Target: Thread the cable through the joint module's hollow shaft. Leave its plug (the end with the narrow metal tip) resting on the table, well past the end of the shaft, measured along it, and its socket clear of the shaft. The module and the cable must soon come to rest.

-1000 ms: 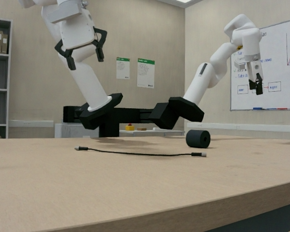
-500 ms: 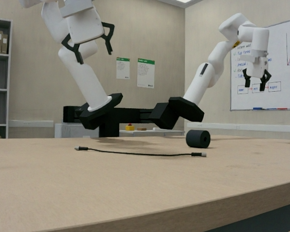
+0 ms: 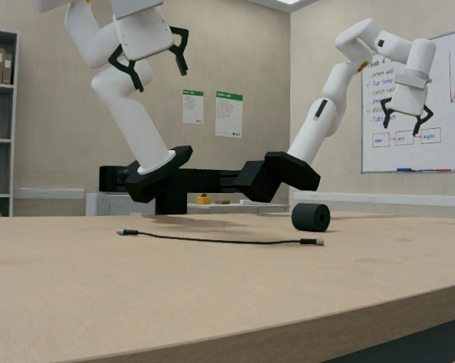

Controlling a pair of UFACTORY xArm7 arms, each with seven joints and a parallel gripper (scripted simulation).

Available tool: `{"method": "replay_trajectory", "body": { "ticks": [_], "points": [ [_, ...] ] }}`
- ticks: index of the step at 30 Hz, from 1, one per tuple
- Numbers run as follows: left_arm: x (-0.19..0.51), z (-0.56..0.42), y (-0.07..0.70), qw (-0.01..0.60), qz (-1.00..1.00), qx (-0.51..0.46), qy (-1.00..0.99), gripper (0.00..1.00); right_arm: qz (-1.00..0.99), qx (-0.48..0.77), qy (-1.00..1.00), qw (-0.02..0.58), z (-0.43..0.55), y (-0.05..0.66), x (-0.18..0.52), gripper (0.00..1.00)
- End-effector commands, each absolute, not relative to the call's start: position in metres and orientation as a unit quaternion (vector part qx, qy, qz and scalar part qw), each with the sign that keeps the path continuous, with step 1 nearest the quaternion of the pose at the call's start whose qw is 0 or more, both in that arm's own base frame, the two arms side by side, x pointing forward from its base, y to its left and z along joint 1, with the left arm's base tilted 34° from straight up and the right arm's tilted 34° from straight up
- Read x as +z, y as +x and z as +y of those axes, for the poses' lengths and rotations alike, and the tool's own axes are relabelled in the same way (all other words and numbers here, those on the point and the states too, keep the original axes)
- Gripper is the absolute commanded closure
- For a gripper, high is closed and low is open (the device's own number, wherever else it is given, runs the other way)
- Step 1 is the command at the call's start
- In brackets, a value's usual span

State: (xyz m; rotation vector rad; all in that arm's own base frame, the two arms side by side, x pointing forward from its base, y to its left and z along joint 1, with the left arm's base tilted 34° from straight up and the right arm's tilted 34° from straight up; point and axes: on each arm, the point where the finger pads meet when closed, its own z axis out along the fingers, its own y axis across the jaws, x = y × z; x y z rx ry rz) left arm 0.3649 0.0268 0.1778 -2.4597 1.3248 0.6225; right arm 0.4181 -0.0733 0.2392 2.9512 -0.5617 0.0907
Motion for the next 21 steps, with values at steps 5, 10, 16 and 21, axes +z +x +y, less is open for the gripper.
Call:
{"method": "replay_trajectory", "body": {
  "ticks": [5, 10, 16, 21],
  "points": [
    [0.195, 0.016, 0.373, 0.109, 0.322, 0.136, -0.93, 0.0, -0.128, 0.021, 0.99, 0.048, -0.05, 0.414, 0.244, 0.0],
    [0.201, 0.013, 0.376, 0.098, 0.28, 0.116, -0.948, 0.0, -0.111, 0.017, 0.993, 0.042, -0.043, 0.413, 0.244, 0.0],
    [0.213, 0.009, 0.382, 0.074, 0.202, 0.081, -0.973, 0.0, -0.08, 0.012, 0.996, 0.03, -0.031, 0.409, 0.246, 0.0],
    [0.223, 0.006, 0.387, 0.055, 0.146, 0.057, -0.986, 0.0, -0.058, 0.008, 0.998, 0.022, -0.022, 0.407, 0.247, 0.0]
  ]
}}
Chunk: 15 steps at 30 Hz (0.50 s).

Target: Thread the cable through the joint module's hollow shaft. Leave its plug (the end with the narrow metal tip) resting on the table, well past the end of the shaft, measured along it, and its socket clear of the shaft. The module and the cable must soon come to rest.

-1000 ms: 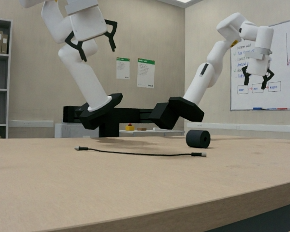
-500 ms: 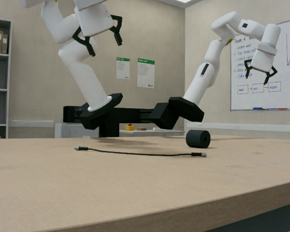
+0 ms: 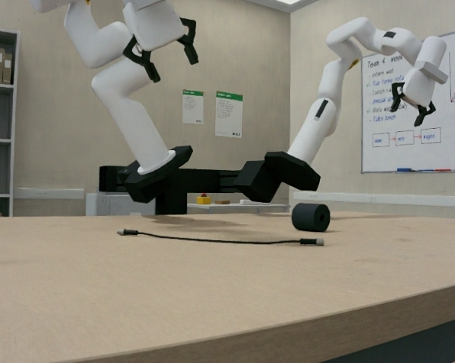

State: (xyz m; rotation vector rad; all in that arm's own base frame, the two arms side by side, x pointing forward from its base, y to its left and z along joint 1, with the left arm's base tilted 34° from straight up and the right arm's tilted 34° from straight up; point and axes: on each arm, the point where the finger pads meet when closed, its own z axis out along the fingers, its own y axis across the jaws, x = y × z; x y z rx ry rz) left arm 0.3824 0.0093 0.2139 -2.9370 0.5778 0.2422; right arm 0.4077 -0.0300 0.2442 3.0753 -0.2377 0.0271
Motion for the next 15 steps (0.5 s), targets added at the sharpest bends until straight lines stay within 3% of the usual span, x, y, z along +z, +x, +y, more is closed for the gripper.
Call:
{"method": "replay_trajectory", "body": {
  "ticks": [1, 15],
  "points": [
    [0.224, 0.005, 0.388, 0.052, 0.135, 0.052, -0.988, 0.0, -0.054, 0.008, 0.998, 0.02, -0.021, 0.406, 0.247, 0.0],
    [0.242, 0.001, 0.396, 0.016, 0.04, 0.015, -0.999, 0.0, -0.016, 0.002, 1.0, 0.006, -0.006, 0.402, 0.249, 0.0]
  ]
}}
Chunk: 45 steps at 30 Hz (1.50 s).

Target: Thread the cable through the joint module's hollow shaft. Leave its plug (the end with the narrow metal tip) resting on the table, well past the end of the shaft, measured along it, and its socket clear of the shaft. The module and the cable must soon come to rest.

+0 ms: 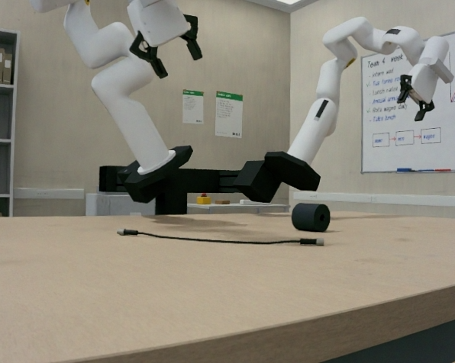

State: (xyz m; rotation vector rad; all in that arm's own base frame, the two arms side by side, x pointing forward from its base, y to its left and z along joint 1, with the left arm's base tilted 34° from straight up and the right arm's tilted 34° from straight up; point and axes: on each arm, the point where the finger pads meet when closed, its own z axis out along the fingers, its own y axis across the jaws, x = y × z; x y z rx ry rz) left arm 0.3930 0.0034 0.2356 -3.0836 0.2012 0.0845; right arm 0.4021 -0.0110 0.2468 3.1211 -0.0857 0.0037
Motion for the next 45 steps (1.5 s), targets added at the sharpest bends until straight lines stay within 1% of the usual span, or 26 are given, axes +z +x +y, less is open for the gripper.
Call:
{"method": "replay_trajectory", "body": {
  "ticks": [1, 19, 39, 45],
  "points": [
    [0.243, 0.001, 0.397, 0.014, 0.034, 0.013, -0.999, 0.0, -0.014, 0.002, 1.0, 0.005, -0.005, 0.402, 0.249, 0.0],
    [0.253, -0.001, 0.402, -0.002, -0.004, -0.005, -1.0, 0.0, 0.003, 0.003, 1.0, -0.001, 0.001, 0.401, 0.252, 0.0],
    [0.252, 0.0, 0.401, 0.0, 0.0, -0.002, -1.0, 0.0, 0.0, 0.002, 1.0, 0.0, 0.0, 0.401, 0.252, 0.0],
    [0.22, -0.013, 0.419, 0.028, 0.121, 0.024, -0.992, 0.0, 0.0, 0.002, 1.0, 0.0, 0.0, 0.401, 0.252, 0.0]
  ]
}}
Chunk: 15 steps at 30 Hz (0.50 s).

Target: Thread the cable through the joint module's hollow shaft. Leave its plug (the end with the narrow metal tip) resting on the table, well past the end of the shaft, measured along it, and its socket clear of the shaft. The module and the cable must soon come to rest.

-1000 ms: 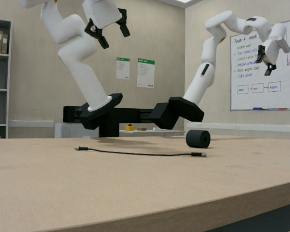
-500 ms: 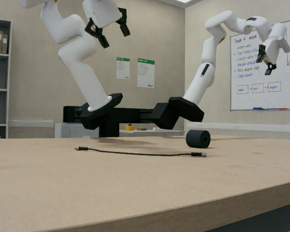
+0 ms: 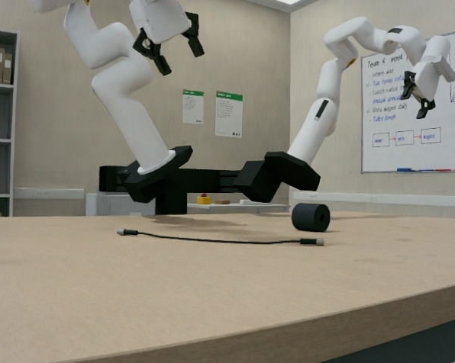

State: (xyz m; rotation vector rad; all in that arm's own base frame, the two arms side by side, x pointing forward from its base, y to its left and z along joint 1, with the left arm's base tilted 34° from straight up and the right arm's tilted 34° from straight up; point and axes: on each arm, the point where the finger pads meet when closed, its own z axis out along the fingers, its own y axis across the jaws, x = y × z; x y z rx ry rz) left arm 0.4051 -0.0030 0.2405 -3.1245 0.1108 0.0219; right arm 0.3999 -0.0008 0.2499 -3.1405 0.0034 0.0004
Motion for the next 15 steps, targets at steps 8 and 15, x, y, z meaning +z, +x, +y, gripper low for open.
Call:
{"method": "replay_trajectory", "body": {
  "ticks": [8, 15],
  "points": [
    [0.173, -0.037, 0.445, 0.063, 0.303, 0.059, -0.949, 0.0, 0.0, -0.002, -1.0, 0.0, 0.0, 0.401, 0.252, 0.0],
    [0.154, -0.049, 0.453, 0.074, 0.37, 0.073, -0.923, 0.0, 0.0, -0.002, -1.0, 0.0, 0.0, 0.401, 0.252, 0.0]
  ]
}}
